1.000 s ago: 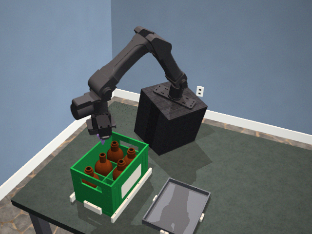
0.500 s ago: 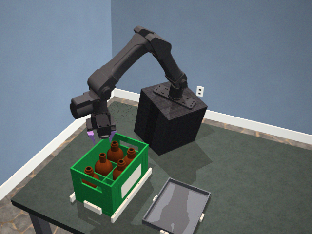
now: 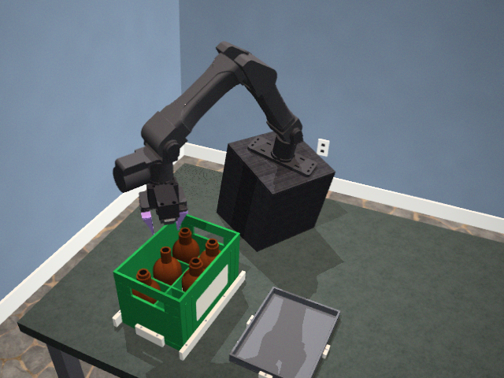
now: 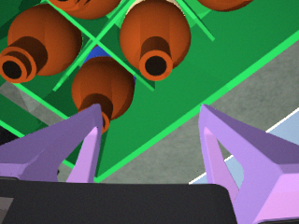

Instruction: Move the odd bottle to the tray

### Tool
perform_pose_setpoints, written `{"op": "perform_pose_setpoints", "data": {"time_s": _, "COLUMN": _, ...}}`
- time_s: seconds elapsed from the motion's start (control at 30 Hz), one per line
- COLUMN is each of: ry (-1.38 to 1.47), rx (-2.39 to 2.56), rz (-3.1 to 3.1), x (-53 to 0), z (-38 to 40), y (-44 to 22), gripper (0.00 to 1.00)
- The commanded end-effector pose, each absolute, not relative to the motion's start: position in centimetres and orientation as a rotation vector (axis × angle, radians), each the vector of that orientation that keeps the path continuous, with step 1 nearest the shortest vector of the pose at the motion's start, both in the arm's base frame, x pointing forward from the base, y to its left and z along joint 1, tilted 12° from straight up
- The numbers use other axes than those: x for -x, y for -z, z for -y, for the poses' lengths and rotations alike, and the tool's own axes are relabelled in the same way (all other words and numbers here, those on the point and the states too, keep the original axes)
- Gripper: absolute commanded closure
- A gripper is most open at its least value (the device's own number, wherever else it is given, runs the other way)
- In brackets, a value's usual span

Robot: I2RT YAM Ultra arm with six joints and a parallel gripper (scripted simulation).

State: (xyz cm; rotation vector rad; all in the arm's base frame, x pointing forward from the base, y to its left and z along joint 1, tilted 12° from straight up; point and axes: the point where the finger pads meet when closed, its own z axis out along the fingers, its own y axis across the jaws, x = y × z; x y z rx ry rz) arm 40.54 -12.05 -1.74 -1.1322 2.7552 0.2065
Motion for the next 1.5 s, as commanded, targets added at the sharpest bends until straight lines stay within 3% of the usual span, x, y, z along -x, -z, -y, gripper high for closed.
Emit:
{"op": "perform_pose_setpoints", "data": {"time_s": 0.0, "ry": -0.165, "rx": 1.119, "rz": -2.713, "x": -41.7, "z": 12.6, "y": -0.6, "gripper": 0.39}}
{"op": "perform_pose_setpoints", "data": {"time_s": 1.47, "ry": -0.196, "rx": 1.11, "rz": -2.737, "x": -41.1, "z": 11.9, "y": 3.0, "gripper": 0.39}}
